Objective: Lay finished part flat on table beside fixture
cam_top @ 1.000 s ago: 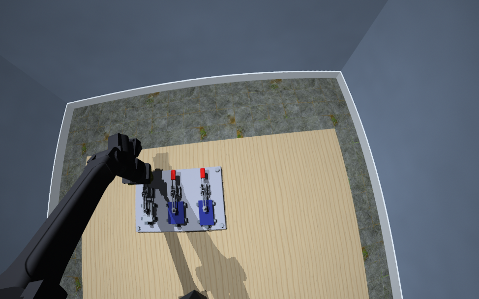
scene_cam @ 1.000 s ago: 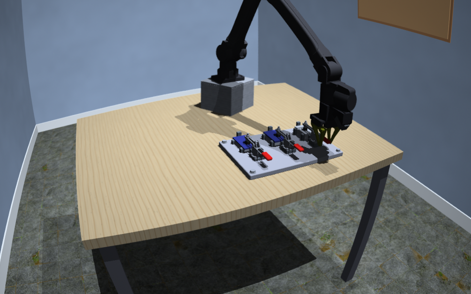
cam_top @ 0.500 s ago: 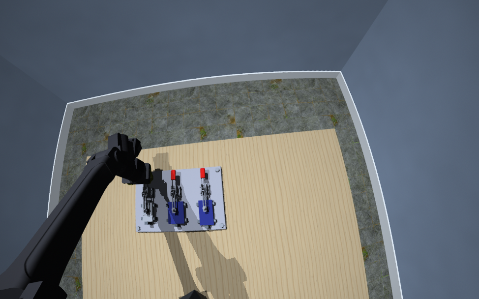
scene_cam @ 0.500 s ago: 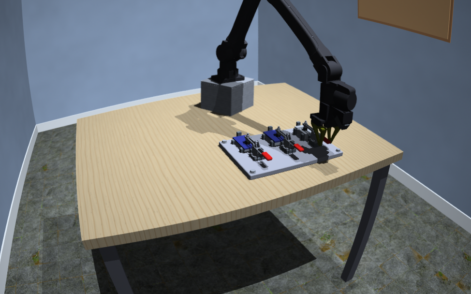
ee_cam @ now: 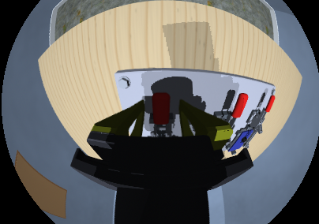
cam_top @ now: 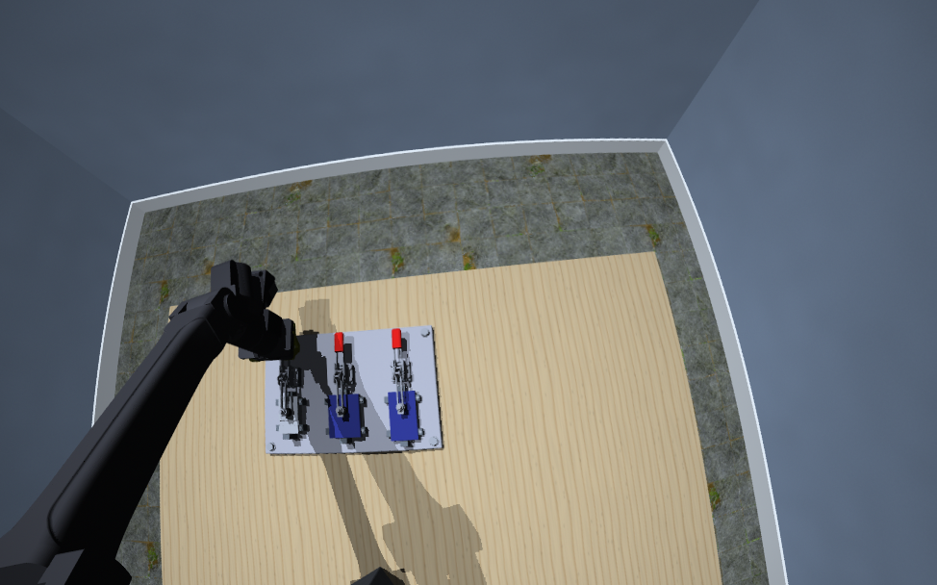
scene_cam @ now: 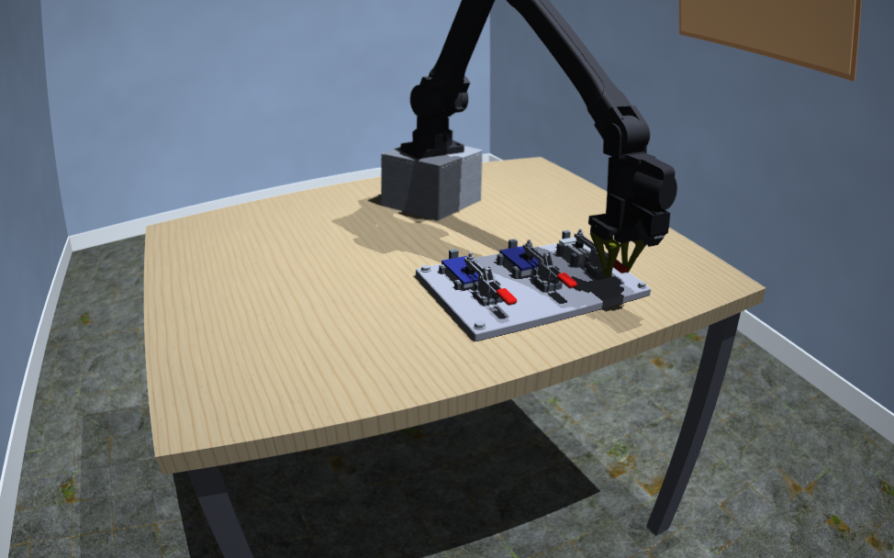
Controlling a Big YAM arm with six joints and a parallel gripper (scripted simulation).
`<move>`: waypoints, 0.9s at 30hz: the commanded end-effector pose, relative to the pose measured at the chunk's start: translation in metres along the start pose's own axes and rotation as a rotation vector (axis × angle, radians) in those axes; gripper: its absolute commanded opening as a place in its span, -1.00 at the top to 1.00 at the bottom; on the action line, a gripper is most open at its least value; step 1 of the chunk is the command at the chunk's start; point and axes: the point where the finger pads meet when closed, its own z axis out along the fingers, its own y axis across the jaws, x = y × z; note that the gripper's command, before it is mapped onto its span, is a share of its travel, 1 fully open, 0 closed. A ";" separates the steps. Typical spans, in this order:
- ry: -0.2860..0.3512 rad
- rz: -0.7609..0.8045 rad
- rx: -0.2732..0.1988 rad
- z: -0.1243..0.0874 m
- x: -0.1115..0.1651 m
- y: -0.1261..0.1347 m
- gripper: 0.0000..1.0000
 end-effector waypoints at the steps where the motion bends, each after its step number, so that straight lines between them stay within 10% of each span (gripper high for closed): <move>1: -0.062 0.013 -0.017 -0.019 -0.030 0.005 0.11; 27: -0.043 0.012 -0.013 -0.008 -0.027 0.006 0.11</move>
